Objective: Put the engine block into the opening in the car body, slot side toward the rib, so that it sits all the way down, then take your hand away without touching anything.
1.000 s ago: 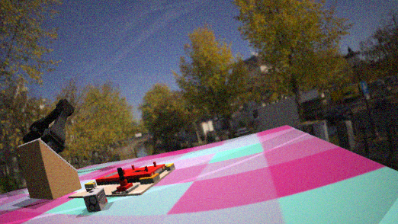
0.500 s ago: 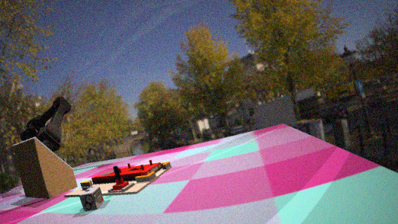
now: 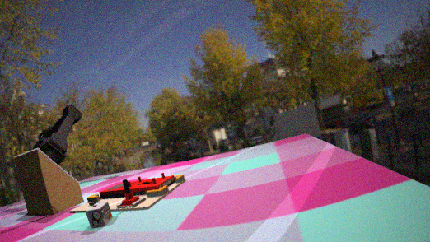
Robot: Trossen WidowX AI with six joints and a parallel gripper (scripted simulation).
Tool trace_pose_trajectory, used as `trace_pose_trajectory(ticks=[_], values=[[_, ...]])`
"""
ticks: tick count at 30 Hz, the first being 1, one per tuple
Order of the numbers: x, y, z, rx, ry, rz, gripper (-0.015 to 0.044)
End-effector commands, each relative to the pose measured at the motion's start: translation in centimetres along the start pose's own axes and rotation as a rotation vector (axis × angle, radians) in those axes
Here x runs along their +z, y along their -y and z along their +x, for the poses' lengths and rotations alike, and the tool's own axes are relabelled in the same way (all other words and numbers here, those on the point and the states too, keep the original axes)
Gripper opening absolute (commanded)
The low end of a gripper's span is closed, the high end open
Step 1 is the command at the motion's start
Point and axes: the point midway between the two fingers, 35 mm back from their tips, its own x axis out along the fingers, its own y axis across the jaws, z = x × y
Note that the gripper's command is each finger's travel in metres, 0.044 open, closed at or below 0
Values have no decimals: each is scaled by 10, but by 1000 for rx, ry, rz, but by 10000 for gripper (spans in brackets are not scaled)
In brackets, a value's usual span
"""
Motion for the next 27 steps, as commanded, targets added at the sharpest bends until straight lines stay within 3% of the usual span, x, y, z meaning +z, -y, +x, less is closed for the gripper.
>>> trace_pose_trajectory(ticks=[1, 27], values=[[10, -6, 4, -12, -16, -26, 440], [90, -49, 18, 8, -95, -193, 440]])
